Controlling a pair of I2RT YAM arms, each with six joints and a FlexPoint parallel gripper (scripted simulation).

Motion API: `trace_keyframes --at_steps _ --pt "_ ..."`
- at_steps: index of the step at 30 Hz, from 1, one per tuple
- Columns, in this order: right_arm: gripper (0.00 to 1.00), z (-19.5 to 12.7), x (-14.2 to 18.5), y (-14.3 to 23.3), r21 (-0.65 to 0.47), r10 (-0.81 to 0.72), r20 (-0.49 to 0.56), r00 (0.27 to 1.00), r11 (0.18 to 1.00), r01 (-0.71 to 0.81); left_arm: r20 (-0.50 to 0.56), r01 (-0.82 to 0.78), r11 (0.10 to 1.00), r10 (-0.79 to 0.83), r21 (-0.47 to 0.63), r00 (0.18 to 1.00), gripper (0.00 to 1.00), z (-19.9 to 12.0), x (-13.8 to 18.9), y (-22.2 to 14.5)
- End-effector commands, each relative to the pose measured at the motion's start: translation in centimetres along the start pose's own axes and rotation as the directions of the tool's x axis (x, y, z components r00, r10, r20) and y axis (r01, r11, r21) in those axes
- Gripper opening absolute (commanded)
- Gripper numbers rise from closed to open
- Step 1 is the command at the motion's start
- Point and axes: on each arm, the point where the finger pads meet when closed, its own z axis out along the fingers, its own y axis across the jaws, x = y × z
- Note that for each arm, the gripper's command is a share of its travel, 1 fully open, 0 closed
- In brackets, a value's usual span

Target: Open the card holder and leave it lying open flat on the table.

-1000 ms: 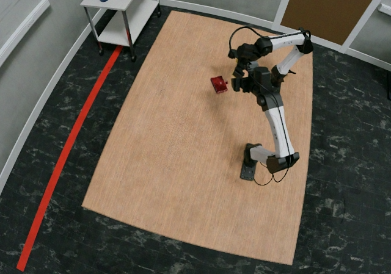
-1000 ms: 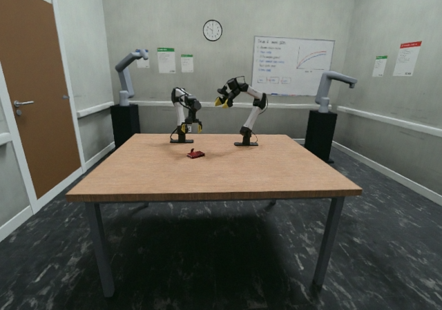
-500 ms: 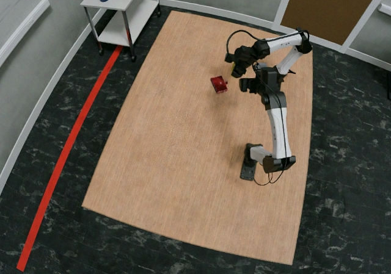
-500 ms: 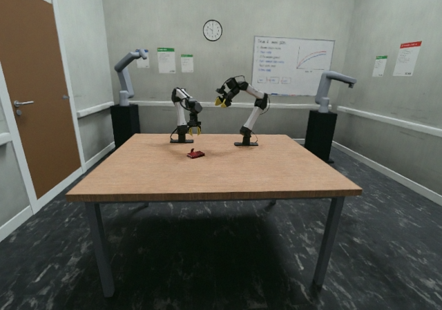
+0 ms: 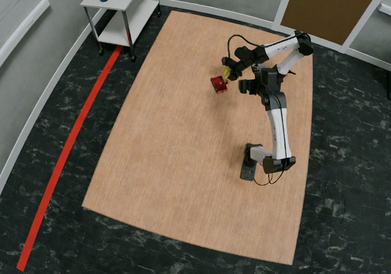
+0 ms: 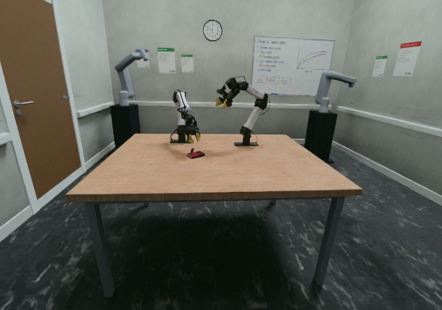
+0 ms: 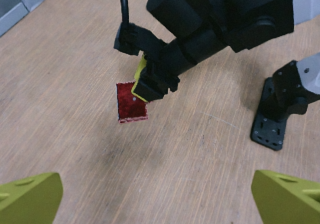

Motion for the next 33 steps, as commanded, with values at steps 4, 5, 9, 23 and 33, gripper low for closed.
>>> trace_keyframes --at_steps 4,5,9,23,33 --pt "0.39 0.2 -1.4 0.0 -0.11 -0.175 0.302 0.937 0.97 0.216 -0.008 0.044 0.997 -0.045 -0.059 0.999 1.0 0.8 1.1 1.2" --pt "0.39 0.1 -1.1 -0.1 -0.109 -0.189 0.319 0.929 0.966 0.234 -0.012 0.04 0.998 -0.041 -0.055 0.999 1.0 0.9 1.3 1.2" --pt "0.39 0.1 0.6 -0.7 -0.101 -0.232 0.346 0.909 0.954 0.282 -0.022 0.022 0.999 -0.023 -0.043 0.999 1.0 1.5 2.0 1.1" --pt "0.39 0.6 5.3 -2.6 -0.081 -0.226 0.269 0.936 0.963 0.256 -0.025 0.007 1.0 -0.007 -0.022 1.0 1.0 3.0 3.2 0.9" --pt "0.39 1.4 3.5 -2.4 -0.07 -0.232 0.296 0.927 0.962 0.263 -0.012 0.023 0.999 -0.024 -0.045 1.0 1.0 3.5 3.5 1.4"
